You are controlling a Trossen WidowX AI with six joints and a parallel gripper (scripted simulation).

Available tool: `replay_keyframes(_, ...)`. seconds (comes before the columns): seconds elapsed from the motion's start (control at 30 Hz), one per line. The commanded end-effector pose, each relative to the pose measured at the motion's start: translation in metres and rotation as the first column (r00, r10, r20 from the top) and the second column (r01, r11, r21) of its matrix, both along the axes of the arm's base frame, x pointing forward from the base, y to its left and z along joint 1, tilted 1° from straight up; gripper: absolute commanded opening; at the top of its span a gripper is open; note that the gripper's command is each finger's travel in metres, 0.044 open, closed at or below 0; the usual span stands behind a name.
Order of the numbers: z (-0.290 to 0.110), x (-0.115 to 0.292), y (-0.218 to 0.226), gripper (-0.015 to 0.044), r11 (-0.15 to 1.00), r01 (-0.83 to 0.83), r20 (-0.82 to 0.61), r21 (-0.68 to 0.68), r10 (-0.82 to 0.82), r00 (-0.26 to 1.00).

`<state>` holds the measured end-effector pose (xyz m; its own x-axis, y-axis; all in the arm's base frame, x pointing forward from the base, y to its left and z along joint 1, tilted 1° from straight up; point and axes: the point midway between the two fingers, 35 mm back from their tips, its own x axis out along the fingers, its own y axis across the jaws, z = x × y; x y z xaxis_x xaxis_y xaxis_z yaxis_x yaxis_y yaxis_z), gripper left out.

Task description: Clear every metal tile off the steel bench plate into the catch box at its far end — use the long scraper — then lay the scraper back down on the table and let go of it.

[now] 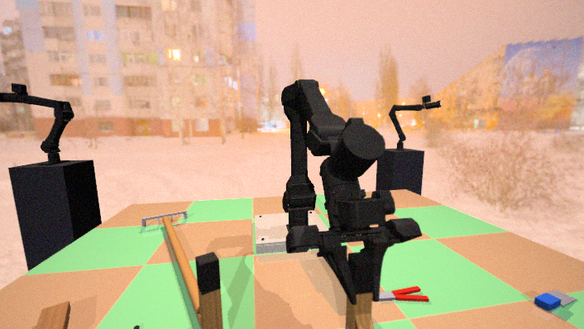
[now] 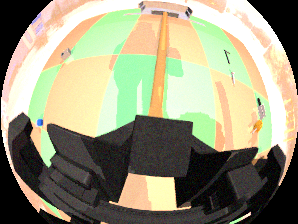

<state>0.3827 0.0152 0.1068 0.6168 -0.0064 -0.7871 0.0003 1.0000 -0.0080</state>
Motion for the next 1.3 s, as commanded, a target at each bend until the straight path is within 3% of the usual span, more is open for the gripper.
replay_keyframes(0.0, 0.006, -0.005, -0.001, 0.0, 1.0, 0.008, 0.025, 0.0, -0.008, 1.0)
replay_keyframes(0.67, -0.003, -0.036, -0.002, 0.0, 1.0, 0.008, 0.026, 0.0, -0.008, 1.0)
replay_keyframes(1.27, -0.008, -0.036, -0.001, 0.0, 1.0, 0.001, 0.008, -0.001, -0.001, 1.0)
